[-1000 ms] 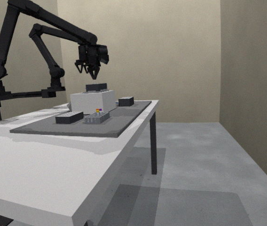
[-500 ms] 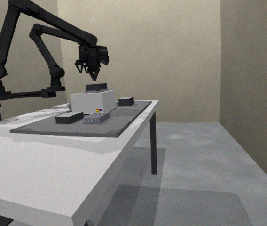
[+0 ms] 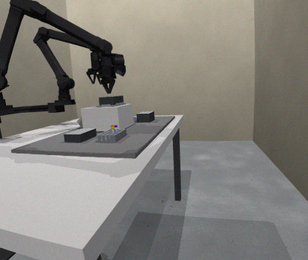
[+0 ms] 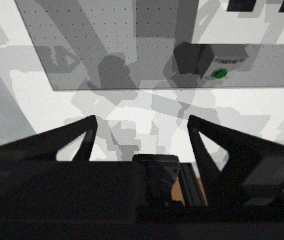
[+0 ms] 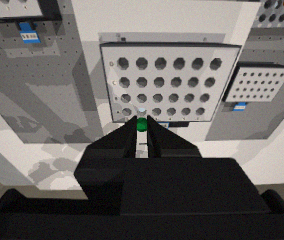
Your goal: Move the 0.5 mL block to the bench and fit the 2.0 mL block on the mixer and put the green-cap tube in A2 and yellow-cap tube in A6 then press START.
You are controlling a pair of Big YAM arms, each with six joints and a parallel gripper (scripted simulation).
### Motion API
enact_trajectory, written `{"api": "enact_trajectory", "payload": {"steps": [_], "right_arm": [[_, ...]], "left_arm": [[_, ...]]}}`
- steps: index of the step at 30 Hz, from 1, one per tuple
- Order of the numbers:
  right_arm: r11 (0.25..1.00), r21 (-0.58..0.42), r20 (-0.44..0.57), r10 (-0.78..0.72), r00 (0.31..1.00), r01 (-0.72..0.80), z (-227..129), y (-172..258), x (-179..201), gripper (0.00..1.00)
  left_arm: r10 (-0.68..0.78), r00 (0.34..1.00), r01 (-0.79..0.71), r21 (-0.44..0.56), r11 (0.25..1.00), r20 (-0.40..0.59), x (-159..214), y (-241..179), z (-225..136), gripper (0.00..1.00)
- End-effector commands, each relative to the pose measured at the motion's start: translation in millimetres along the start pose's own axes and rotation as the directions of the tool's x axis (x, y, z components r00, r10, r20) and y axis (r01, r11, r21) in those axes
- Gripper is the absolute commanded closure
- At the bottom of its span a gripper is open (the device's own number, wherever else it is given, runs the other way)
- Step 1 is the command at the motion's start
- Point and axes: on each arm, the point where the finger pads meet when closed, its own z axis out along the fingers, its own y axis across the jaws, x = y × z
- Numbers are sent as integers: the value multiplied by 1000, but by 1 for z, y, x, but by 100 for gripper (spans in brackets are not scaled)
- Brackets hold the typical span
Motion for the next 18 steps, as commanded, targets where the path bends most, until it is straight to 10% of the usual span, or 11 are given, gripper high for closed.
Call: {"api": "enact_trajectory", "payload": {"steps": [1,18], "right_arm": [[1000,11,-9,-5,1000,5,19,-2,-5,91],[1000,12,-10,-5,1000,5,25,-2,-5,91]], "left_arm": [[-3,999,3,-4,1000,52,-22,1,-20,0],[-3,1000,3,2,1000,-1,-2,-1,0,0]]}}
